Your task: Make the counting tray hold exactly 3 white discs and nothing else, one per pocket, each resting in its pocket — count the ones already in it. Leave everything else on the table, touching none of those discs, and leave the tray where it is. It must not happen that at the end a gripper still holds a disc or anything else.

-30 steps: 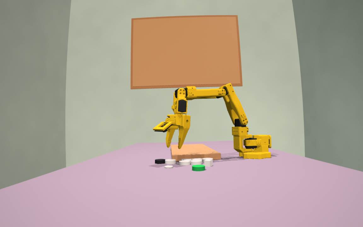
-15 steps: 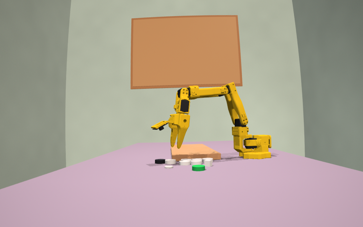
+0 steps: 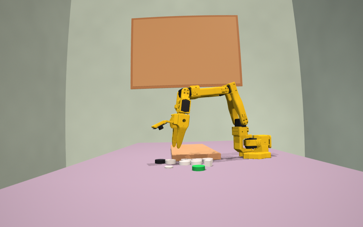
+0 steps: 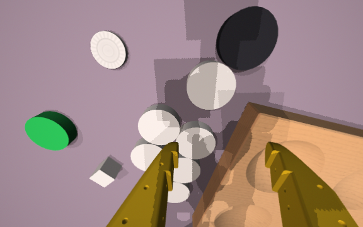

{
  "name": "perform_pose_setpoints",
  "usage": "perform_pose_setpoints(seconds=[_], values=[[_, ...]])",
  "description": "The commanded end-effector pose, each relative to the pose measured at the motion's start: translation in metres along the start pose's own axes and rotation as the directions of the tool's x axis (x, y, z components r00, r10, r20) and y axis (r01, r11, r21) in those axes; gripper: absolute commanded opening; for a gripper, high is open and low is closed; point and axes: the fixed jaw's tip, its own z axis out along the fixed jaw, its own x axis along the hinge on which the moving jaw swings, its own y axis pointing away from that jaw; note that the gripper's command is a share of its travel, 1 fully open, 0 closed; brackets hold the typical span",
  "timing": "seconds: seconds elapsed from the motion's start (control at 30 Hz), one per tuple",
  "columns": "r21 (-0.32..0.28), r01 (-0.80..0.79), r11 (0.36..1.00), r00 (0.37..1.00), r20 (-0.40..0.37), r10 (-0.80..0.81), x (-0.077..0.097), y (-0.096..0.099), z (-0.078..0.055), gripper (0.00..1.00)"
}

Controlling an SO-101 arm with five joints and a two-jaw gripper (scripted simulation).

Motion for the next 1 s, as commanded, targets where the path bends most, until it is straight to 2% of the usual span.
perform_pose_setpoints(seconds=[0.0,0.07,0.1,0.97], values=[[-0.002,-0.007,1.000,0.996,0.083,0.007,-0.010,0.001,-0.015,0.27],[-0.002,-0.007,1.000,0.996,0.083,0.007,-0.010,0.001,-0.015,0.27],[-0.003,-0.010,1.000,0.980,0.199,0.010,-0.028,0.001,-0.014,0.27],[-0.002,-0.008,1.000,0.979,0.202,0.008,-0.028,0.000,-0.015,0.27]])
